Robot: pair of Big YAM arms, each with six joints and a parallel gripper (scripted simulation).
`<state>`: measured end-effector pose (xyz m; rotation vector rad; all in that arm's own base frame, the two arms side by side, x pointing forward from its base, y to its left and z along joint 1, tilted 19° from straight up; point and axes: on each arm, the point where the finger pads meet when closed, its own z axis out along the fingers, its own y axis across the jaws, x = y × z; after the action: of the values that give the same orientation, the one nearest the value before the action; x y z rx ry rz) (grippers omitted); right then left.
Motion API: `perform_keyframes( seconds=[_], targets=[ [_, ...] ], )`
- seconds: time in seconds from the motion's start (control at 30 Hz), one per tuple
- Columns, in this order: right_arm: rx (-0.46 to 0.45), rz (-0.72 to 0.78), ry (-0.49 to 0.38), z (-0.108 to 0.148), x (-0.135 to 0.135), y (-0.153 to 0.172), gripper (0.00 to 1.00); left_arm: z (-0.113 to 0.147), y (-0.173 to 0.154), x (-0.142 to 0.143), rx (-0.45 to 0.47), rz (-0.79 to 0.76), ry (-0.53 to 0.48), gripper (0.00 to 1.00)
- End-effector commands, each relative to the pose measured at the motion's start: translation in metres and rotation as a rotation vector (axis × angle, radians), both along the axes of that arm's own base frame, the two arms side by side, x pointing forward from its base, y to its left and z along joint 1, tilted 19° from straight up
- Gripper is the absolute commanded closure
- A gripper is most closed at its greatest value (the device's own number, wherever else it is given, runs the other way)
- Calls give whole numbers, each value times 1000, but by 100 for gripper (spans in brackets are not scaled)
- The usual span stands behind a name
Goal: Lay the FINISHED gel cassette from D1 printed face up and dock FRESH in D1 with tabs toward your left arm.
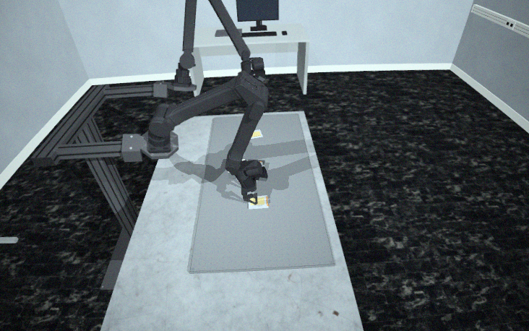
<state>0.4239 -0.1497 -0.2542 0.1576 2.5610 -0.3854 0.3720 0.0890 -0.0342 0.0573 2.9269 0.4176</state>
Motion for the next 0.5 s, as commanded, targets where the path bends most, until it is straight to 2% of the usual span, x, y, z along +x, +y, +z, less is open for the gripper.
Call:
perform_keyframes(
  seconds=[0.0, 0.47],
  targets=[
    [-5, 1, -2, -4, -1, -4, 2, 7, -5, 1, 2, -6, -10, 0],
    [-5, 1, -2, -12, 0, -6, 2, 7, -5, 1, 2, -6, -10, 0]
  ],
)
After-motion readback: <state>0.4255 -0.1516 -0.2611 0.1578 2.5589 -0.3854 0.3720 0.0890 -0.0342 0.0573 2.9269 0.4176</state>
